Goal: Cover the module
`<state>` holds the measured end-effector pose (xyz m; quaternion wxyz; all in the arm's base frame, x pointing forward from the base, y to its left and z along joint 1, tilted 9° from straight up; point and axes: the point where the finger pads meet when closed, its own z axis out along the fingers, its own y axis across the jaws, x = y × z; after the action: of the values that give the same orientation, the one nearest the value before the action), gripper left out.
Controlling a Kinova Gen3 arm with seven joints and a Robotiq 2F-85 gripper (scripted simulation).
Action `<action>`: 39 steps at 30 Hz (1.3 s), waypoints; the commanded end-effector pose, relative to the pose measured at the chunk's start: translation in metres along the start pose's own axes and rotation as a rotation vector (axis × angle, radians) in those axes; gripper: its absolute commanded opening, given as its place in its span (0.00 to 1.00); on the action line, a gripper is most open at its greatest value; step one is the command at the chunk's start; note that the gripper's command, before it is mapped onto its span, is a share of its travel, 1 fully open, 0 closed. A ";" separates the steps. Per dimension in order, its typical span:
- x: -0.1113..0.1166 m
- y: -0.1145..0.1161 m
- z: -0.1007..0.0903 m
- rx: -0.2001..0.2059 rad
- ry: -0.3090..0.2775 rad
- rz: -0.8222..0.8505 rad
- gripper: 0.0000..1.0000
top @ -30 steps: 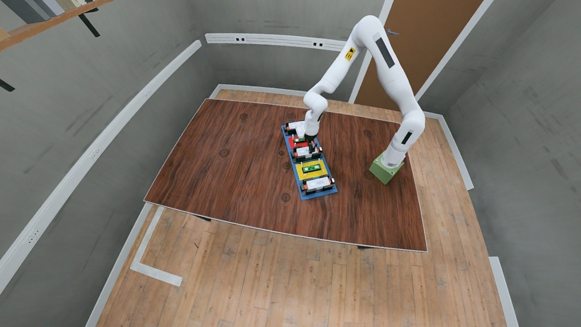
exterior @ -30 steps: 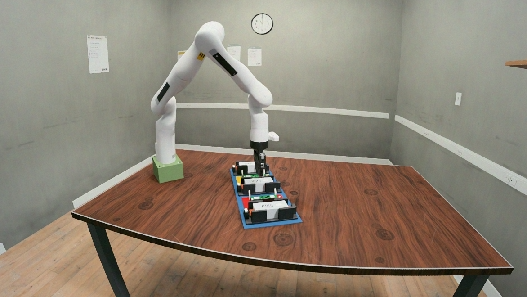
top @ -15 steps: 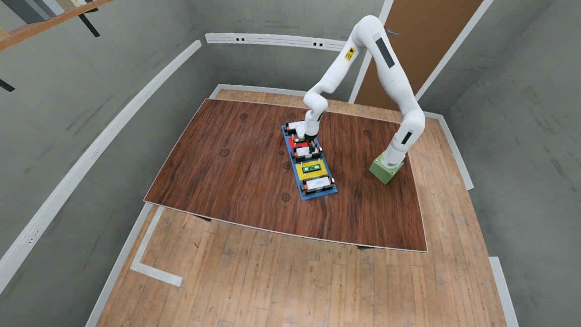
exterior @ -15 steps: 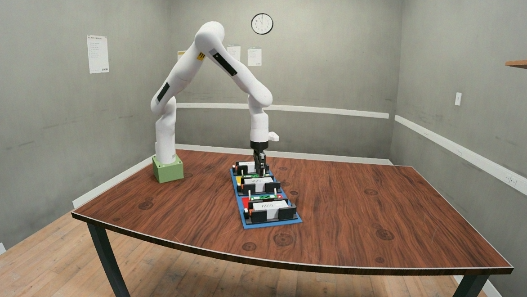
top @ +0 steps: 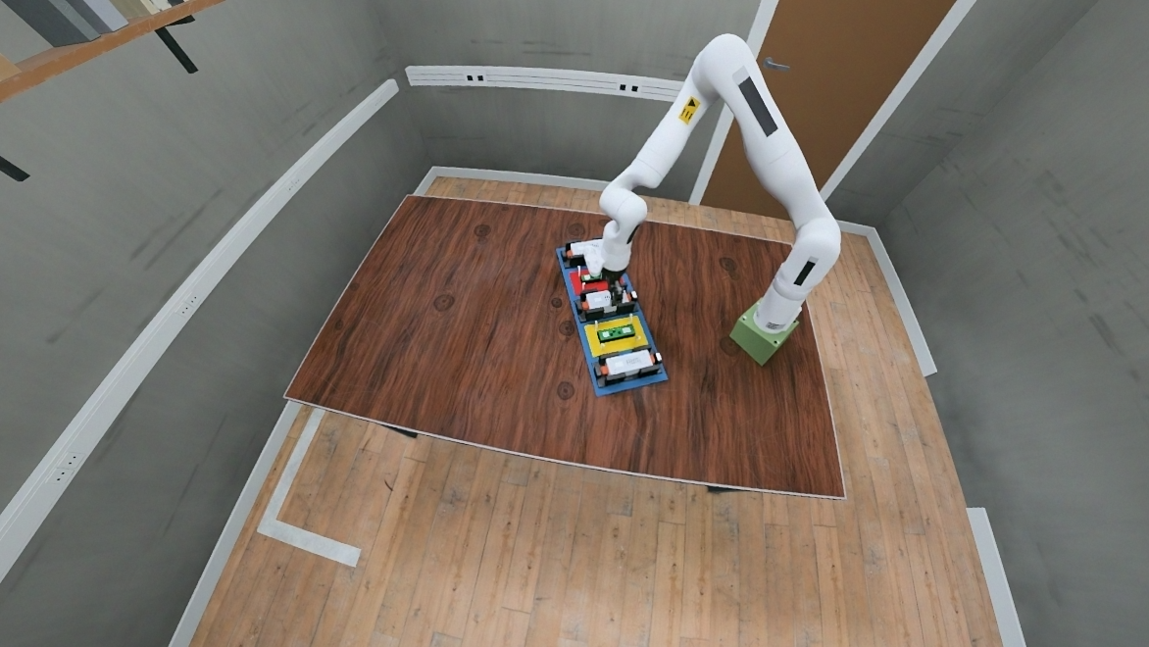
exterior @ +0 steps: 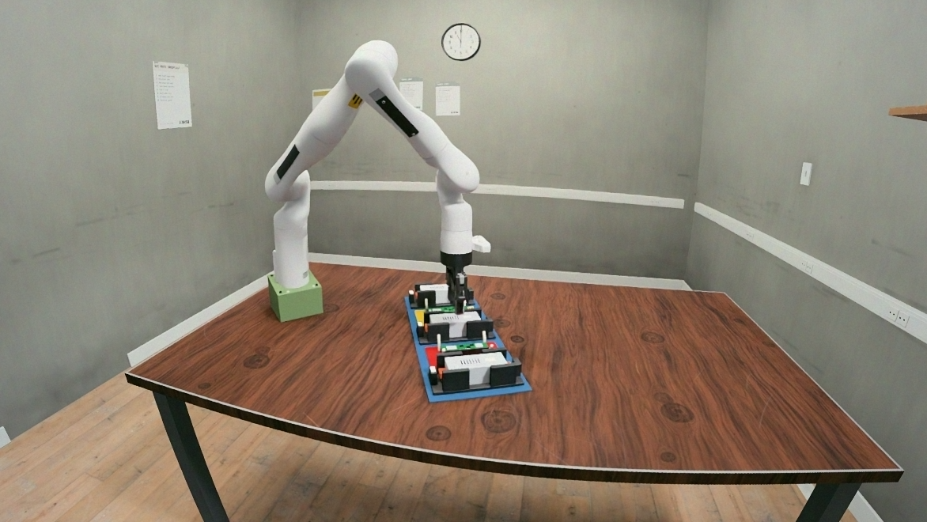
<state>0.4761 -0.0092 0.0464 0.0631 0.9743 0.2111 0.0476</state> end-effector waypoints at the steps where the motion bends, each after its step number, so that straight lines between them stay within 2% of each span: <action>1: 0.001 0.000 -0.001 -0.001 0.002 0.000 1.00; 39: 0.001 0.000 0.022 -0.001 0.002 0.000 1.00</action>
<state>0.4787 -0.0115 0.0249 0.0631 0.9743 0.2111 0.0475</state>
